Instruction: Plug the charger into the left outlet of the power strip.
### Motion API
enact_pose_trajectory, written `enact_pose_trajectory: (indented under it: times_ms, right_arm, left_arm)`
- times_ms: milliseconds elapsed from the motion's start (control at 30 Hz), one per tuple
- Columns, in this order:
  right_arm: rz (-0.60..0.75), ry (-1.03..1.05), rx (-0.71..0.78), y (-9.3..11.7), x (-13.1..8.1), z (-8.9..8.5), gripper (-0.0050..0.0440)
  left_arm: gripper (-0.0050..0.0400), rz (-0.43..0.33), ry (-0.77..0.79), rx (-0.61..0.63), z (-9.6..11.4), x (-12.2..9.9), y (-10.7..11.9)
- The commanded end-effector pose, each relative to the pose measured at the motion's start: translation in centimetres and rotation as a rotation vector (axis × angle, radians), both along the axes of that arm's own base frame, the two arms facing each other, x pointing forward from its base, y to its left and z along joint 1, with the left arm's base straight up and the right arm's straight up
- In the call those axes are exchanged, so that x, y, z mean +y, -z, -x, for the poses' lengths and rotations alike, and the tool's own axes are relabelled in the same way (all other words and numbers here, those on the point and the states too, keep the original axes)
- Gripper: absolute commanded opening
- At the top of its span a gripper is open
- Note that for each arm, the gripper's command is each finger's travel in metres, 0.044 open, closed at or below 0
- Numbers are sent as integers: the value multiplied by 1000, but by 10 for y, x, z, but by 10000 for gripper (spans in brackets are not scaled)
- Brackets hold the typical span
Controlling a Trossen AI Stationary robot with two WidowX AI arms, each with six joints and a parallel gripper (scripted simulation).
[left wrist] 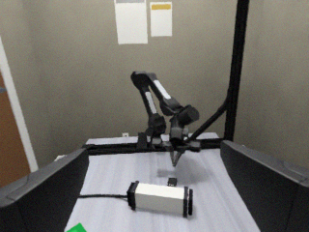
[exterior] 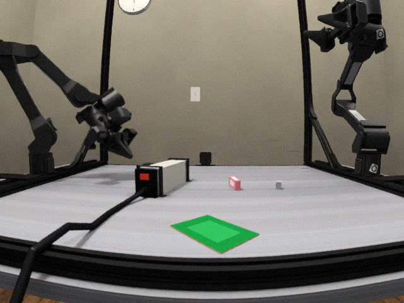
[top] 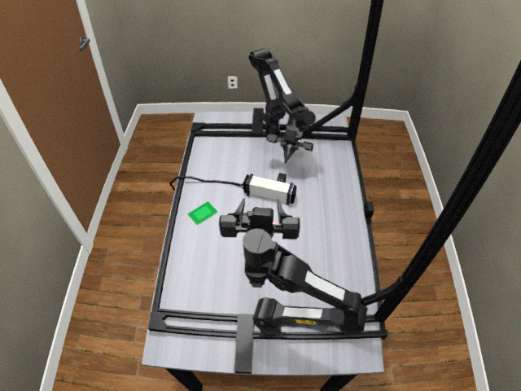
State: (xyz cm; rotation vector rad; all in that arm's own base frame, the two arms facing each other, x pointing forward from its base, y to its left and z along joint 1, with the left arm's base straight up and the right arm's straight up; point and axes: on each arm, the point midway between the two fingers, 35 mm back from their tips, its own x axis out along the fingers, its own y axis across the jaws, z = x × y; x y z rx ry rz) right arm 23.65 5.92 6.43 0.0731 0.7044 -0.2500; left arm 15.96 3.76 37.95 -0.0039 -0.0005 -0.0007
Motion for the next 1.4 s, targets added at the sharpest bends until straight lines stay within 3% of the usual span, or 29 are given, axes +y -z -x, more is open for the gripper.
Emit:
enact_pose_trajectory:
  times_ms: [0, 267, 1367]
  right_arm:
    - [-3, 0, -10, 16, 1, -3, -50]
    - [-3, 0, -9, 30, 0, -1, -50]
    - [-13, -3, -26, 24, -3, -29, -50]
  left_arm:
    - [400, -5, 0, -1, 0, 0, -2]
    - [400, -5, 0, -1, 0, 0, -2]
    - [400, -5, 0, -1, 0, 0, -2]
